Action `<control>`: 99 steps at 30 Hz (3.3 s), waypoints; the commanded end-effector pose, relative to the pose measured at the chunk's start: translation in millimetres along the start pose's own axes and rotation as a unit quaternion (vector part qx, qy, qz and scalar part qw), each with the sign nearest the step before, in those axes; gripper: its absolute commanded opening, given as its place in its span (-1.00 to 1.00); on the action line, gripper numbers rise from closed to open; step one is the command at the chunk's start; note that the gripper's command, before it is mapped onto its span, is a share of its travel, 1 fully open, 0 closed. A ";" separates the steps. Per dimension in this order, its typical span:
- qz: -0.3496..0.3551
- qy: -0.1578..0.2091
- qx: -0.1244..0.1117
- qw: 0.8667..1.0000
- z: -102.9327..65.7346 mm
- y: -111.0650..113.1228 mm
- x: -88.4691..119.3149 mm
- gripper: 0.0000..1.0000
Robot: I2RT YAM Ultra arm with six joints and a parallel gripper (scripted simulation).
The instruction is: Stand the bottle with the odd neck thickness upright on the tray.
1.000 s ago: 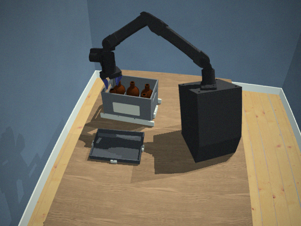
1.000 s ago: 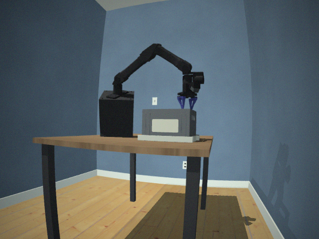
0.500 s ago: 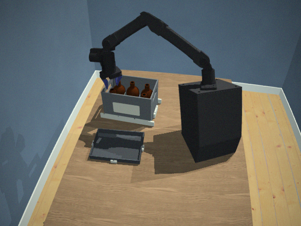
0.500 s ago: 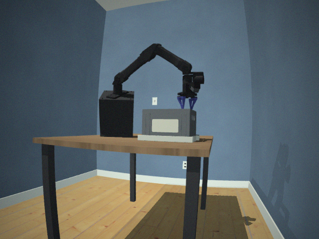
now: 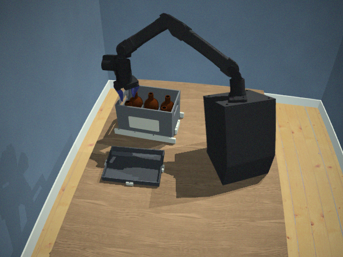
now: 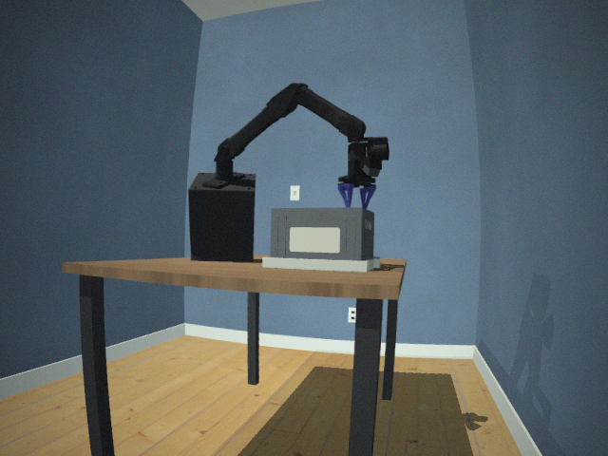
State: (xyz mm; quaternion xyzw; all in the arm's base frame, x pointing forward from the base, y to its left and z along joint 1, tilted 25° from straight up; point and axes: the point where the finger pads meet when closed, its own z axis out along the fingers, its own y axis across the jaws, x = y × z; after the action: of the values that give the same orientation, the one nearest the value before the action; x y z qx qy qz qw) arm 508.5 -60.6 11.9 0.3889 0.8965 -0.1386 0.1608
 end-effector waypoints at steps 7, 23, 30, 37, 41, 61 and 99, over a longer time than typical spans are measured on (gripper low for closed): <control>0.001 -0.014 -0.012 1.000 -8.0 6.7 -7.3 0.21; 0.001 -0.014 -0.012 1.000 -13.7 6.4 -10.7 0.21; 0.001 -0.014 -0.012 1.000 -13.7 6.4 -10.7 0.21; 0.001 -0.014 -0.012 1.000 -13.7 6.4 -10.7 0.21; 0.001 -0.014 -0.012 1.000 -13.7 6.4 -10.7 0.21; 0.001 -0.014 -0.012 1.000 -13.7 6.4 -10.7 0.21; -0.003 -0.009 -0.008 1.000 -10.2 7.6 -8.6 0.21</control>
State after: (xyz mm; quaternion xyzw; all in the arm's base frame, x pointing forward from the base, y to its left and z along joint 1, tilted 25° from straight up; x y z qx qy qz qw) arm 511.4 -62.1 11.6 0.3893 0.8963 -0.1386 0.1610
